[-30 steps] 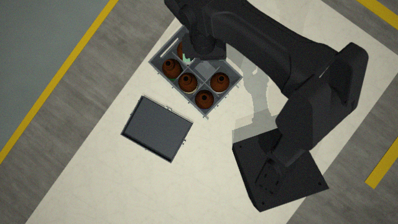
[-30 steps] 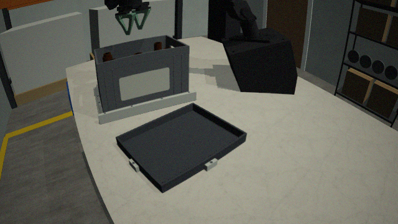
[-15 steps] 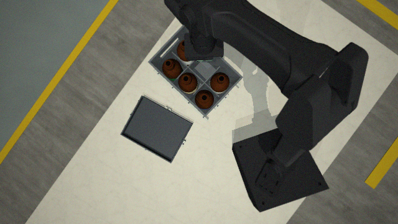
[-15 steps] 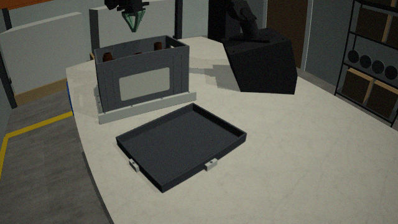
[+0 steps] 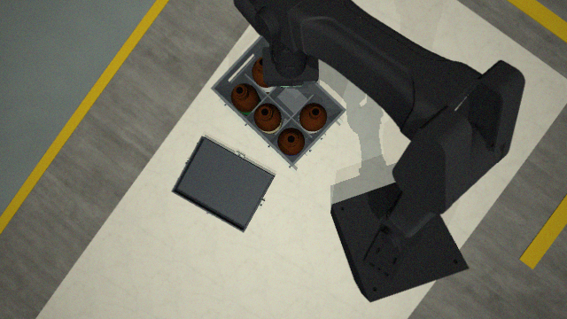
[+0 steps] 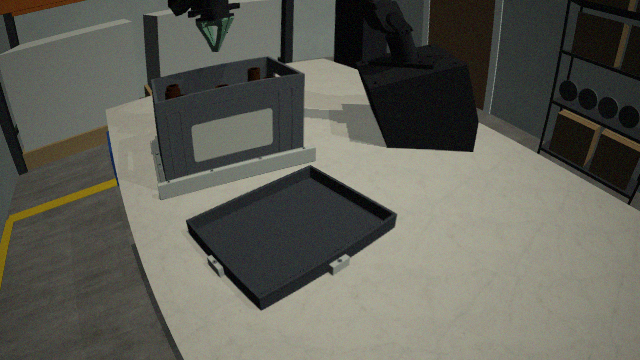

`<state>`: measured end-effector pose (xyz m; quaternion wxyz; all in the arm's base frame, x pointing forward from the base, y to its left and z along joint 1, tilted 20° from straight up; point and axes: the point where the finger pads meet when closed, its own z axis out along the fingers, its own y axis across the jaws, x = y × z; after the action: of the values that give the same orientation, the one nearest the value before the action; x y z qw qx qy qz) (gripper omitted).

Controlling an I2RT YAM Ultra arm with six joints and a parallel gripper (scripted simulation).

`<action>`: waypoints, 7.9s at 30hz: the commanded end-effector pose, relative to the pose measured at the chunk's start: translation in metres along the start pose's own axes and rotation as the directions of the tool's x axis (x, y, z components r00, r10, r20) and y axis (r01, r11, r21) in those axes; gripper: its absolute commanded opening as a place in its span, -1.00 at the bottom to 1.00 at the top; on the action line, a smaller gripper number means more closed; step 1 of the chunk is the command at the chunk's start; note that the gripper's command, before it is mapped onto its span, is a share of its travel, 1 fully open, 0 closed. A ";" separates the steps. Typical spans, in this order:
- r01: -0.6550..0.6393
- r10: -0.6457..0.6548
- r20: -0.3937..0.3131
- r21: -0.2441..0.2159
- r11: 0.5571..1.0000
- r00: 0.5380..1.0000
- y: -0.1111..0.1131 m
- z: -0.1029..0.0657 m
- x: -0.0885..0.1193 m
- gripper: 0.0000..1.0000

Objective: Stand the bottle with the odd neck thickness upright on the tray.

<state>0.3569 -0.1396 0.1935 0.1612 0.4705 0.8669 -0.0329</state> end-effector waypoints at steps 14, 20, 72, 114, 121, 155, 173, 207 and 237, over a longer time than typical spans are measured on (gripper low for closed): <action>-0.006 0.010 0.077 -0.050 0.999 0.997 0.006 -0.025 -0.012 -1.00; -0.006 0.010 0.077 -0.050 0.999 0.997 0.006 -0.025 -0.012 -1.00; -0.006 0.010 0.077 -0.051 0.999 0.997 0.006 -0.025 -0.012 0.21; -0.002 0.002 0.032 -0.018 1.000 0.999 0.000 0.025 -0.005 0.21; -0.005 0.006 0.050 -0.032 0.999 0.999 0.002 0.024 -0.009 0.21; -0.006 0.009 0.066 -0.044 0.999 0.998 0.007 0.023 -0.016 0.21; -0.006 0.009 0.066 -0.044 0.999 0.998 0.007 0.023 -0.016 0.21; -0.004 0.006 0.052 -0.033 0.999 0.999 0.006 0.023 -0.015 0.21; -0.005 0.006 0.053 -0.034 0.999 0.999 0.006 0.023 -0.015 0.21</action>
<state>0.3685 -0.1494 0.1573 0.1662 0.4707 0.8659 -0.0329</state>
